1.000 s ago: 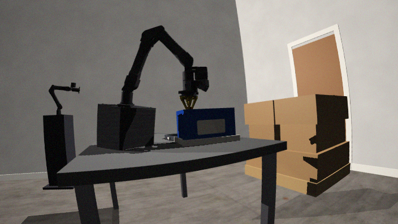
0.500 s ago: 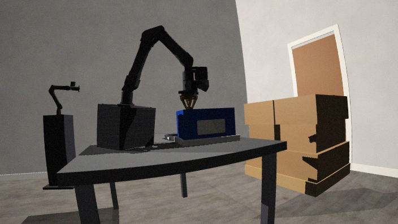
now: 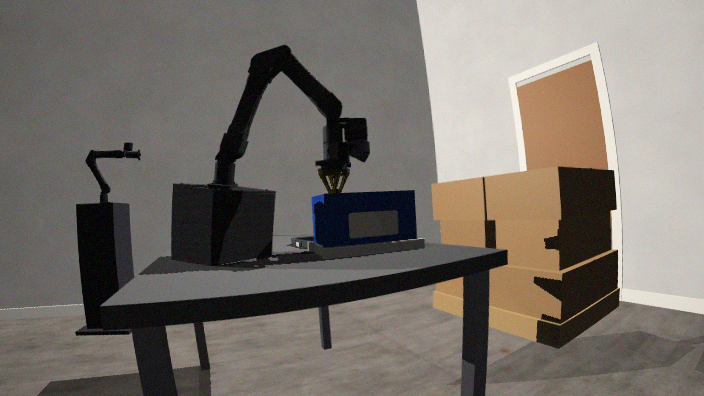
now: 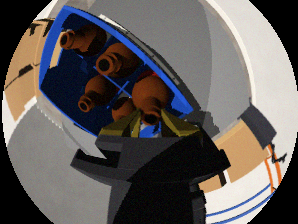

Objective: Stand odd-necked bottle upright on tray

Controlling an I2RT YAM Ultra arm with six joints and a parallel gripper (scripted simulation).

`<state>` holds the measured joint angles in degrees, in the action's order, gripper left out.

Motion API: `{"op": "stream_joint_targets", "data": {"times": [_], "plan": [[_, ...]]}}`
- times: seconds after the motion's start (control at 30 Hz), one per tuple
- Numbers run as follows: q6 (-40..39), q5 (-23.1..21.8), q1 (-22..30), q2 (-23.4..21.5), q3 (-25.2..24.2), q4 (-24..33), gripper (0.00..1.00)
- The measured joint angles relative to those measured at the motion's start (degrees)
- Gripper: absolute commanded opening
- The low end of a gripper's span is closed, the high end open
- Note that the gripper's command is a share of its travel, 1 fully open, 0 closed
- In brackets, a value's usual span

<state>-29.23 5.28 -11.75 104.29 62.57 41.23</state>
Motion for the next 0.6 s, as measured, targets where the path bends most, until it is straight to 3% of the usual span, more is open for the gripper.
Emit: {"op": "stream_joint_targets", "data": {"times": [0.6], "plan": [[-0.09, 0.00, 0.00, 0.00, 0.98, 1.36, 0.00]]}}
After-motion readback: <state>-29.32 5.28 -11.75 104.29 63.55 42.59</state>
